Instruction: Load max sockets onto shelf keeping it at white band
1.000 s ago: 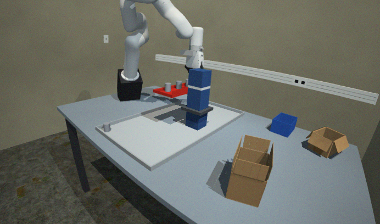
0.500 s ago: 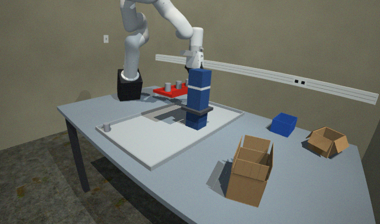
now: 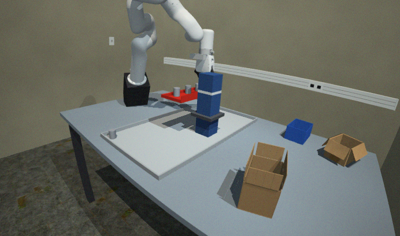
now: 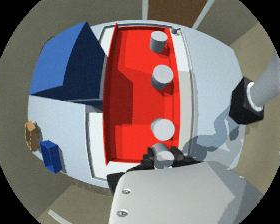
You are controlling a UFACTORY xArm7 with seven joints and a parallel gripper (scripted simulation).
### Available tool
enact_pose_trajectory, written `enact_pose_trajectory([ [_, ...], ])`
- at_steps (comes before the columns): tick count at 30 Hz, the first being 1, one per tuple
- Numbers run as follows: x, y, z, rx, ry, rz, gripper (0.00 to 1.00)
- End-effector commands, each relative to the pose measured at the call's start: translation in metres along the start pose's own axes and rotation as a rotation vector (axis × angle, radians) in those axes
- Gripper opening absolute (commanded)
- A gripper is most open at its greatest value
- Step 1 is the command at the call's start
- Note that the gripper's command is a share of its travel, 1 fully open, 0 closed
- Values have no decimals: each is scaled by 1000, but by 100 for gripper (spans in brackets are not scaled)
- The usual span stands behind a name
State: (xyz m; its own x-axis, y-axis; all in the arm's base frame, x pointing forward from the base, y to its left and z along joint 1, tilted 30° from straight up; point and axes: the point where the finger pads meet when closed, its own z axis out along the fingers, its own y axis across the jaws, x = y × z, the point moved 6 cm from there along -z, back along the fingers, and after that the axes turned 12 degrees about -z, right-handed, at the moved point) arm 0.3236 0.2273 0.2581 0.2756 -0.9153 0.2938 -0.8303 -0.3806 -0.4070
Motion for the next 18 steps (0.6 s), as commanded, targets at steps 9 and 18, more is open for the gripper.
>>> enact_pose_trajectory([
  [9, 0, -1, 2, 4, -1, 0, 0],
  [18, 0, -1, 4, 4, -1, 0, 0],
])
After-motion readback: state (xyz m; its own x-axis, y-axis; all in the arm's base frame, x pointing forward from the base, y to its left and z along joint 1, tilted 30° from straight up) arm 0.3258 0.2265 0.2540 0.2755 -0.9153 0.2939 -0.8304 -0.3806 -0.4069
